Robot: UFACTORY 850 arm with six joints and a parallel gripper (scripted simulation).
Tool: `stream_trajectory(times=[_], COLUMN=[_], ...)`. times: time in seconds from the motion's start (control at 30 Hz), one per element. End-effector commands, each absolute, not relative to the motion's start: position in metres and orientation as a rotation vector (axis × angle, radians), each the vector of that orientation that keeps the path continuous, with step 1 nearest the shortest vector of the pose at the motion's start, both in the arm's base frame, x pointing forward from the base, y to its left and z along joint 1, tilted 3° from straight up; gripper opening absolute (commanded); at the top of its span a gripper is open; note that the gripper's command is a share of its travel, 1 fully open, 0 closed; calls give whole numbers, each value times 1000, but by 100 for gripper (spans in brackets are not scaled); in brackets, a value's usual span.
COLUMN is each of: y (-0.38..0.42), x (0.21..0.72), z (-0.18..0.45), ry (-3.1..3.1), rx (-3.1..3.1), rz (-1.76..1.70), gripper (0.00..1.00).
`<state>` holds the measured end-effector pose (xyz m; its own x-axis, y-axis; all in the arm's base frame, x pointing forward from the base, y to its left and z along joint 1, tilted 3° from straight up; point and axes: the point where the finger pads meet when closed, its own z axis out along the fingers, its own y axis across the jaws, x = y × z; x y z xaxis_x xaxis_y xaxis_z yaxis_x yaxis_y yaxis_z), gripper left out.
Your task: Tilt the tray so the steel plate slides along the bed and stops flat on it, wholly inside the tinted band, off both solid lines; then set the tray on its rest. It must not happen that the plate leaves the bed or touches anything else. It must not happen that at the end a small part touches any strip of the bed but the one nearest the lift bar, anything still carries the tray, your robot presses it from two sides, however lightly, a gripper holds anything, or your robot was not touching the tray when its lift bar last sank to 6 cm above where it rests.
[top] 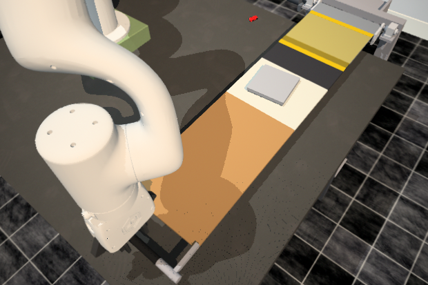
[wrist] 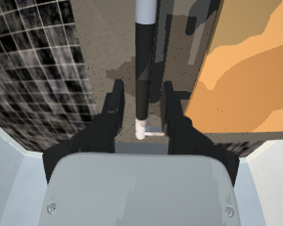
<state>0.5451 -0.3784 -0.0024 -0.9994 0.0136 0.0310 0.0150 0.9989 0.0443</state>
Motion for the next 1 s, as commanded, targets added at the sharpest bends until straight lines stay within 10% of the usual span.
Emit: stream_trajectory(times=[0.0,0.97], y=[-379,-378], x=[546,545], z=[-1,-30], ry=[-3112,-3112], rx=[-22,-22], rz=[-67,-67], gripper=[40,40])
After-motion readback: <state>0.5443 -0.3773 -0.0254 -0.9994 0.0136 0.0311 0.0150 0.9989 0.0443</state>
